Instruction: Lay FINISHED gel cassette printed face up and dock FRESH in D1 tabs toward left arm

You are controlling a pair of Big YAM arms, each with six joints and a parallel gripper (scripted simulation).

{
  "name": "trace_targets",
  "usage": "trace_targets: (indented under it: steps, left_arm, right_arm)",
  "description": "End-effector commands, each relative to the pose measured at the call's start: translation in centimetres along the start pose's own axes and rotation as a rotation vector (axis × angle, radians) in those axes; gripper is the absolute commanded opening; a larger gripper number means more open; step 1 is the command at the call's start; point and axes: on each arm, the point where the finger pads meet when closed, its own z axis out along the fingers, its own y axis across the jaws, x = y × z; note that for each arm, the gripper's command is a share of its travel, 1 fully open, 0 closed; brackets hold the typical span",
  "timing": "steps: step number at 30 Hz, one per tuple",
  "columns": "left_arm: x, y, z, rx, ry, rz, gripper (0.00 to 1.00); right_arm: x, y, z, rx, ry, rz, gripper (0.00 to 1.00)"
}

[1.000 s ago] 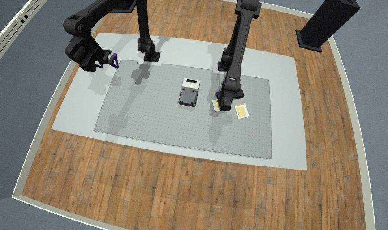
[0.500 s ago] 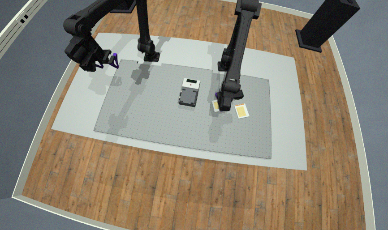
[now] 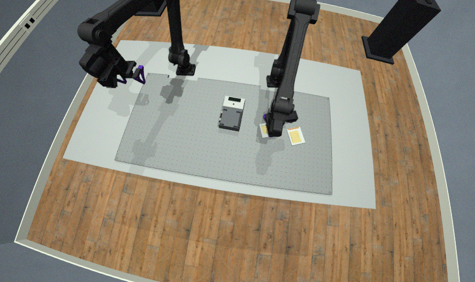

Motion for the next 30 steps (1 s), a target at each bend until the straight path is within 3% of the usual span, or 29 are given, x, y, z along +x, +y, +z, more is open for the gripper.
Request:
trace_targets:
  steps: [1,30]
  left_arm:
    - [0.30,-0.16,0.52,0.004,0.001,0.009,0.00]
    - [0.24,-0.17,1.32,0.004,0.001,0.010,0.00]
  right_arm:
    - [-1.00,-0.48,-2.00,0.002,-0.014,0.020,1.00]
    - [-1.00,-0.48,-2.00,0.002,-0.014,0.020,1.00]
